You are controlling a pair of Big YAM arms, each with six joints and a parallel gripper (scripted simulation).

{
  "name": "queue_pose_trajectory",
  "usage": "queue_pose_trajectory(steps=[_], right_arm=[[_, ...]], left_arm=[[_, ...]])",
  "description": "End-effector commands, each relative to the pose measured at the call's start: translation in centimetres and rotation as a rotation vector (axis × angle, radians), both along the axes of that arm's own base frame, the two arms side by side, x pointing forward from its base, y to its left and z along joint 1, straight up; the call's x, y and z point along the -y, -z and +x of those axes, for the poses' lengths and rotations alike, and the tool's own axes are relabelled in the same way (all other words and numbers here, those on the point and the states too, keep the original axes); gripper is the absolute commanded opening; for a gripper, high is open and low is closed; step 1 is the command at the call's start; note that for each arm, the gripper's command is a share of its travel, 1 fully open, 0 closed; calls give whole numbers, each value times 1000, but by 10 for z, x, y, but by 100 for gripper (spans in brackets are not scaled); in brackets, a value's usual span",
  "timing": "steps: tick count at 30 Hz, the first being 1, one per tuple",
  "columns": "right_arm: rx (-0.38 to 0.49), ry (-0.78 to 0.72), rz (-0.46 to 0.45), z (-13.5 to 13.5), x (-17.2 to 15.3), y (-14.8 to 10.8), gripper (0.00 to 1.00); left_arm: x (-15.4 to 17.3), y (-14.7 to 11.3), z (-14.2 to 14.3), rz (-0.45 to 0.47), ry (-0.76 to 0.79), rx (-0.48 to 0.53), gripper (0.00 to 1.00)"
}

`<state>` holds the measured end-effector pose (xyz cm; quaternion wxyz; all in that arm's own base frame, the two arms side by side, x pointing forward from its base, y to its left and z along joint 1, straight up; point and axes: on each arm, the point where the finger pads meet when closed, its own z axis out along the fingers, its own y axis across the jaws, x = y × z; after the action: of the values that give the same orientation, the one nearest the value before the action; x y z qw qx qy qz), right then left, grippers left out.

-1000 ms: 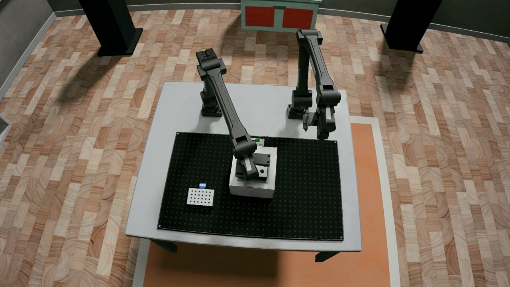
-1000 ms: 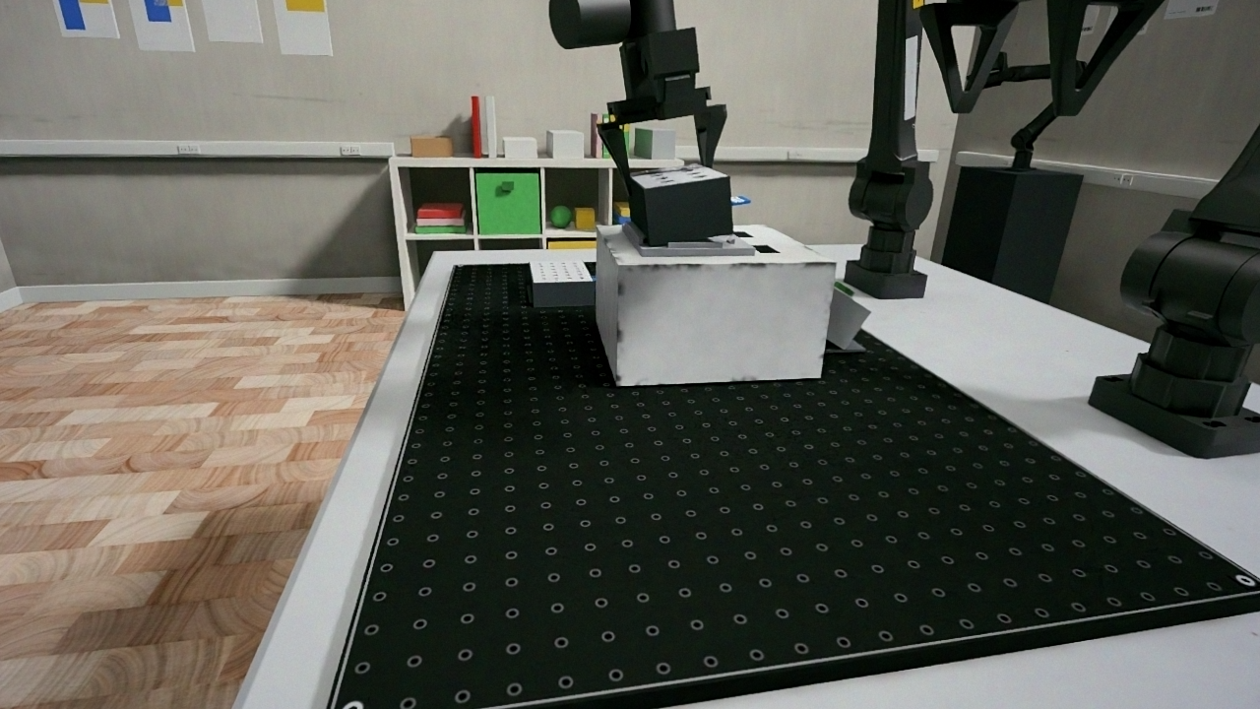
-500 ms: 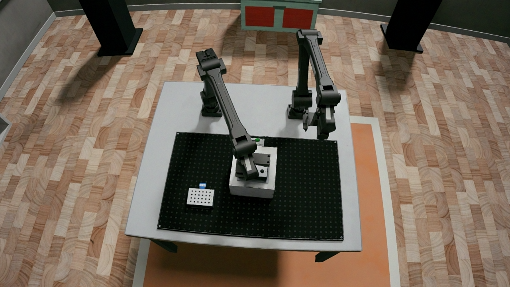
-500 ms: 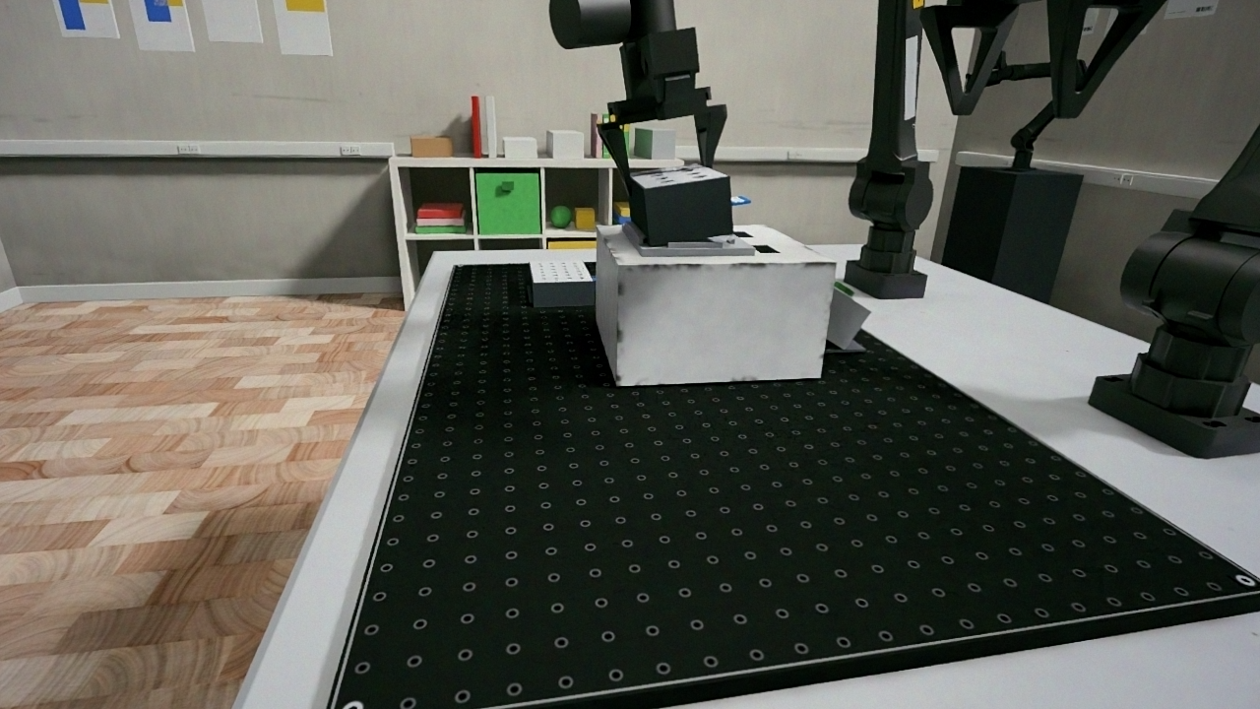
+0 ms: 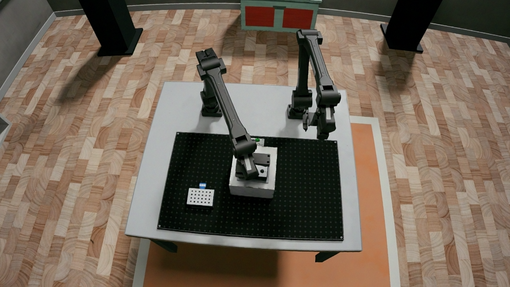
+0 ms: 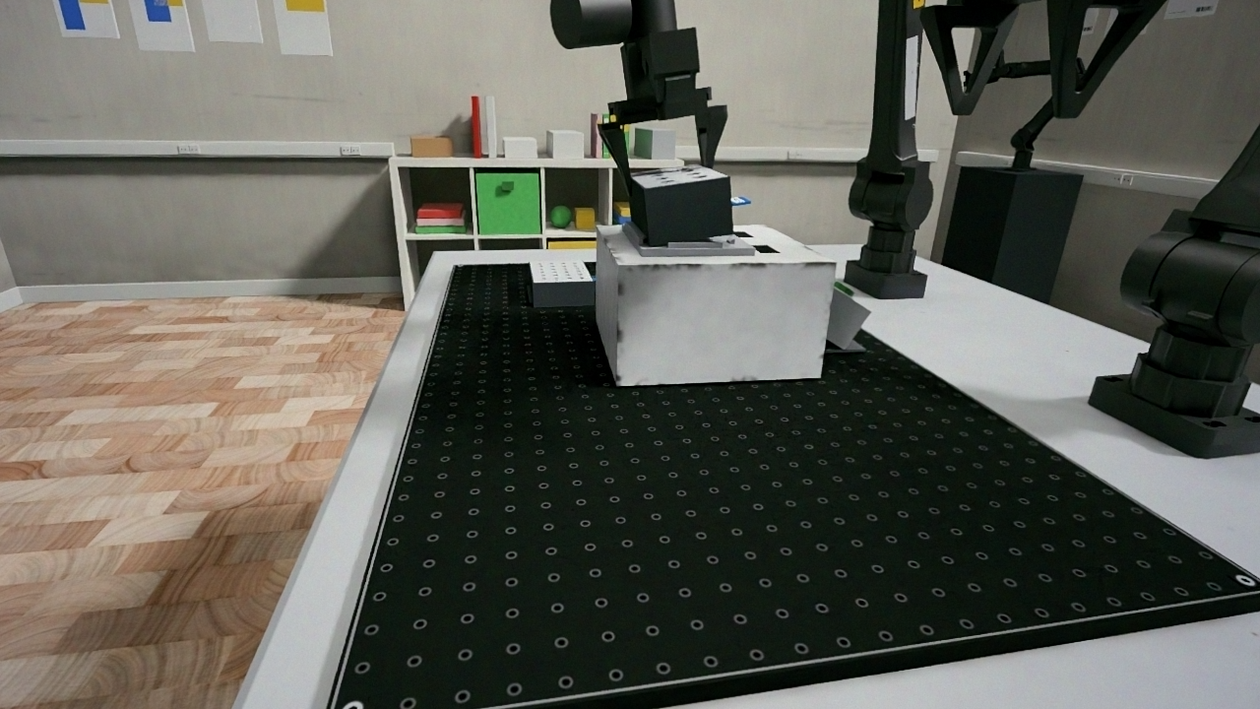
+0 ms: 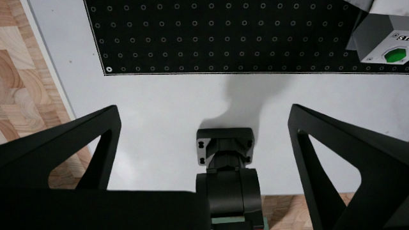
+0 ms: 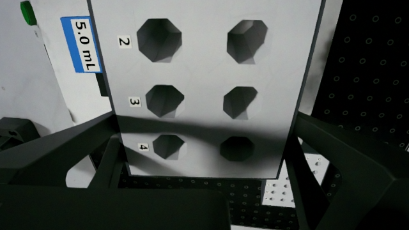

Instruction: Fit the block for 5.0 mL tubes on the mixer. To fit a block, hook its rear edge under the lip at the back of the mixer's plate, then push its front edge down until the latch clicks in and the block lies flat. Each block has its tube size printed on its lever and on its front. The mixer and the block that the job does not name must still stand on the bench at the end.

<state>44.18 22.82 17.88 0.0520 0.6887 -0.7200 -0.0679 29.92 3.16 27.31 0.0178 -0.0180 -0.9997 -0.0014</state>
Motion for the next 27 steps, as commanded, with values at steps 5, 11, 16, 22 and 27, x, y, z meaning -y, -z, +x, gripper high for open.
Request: queue_pose_trajectory(steps=[5, 11, 16, 22, 27], right_arm=[[92, 39, 42, 15, -3, -30, 0], [94, 37, 42, 14, -4, -30, 0], [93, 36, 42, 14, -5, -29, 0], [93, 33, 42, 13, -6, -28, 0], [90, 31, 40, 12, -7, -27, 0]], left_arm=[[-1, -21, 14, 7, 6, 65, 100], [-1, -22, 15, 8, 6, 68, 100], [-1, -19, 13, 7, 6, 59, 100], [-1, -10, 8, 4, 6, 34, 100], [0, -2, 3, 2, 6, 14, 100]])
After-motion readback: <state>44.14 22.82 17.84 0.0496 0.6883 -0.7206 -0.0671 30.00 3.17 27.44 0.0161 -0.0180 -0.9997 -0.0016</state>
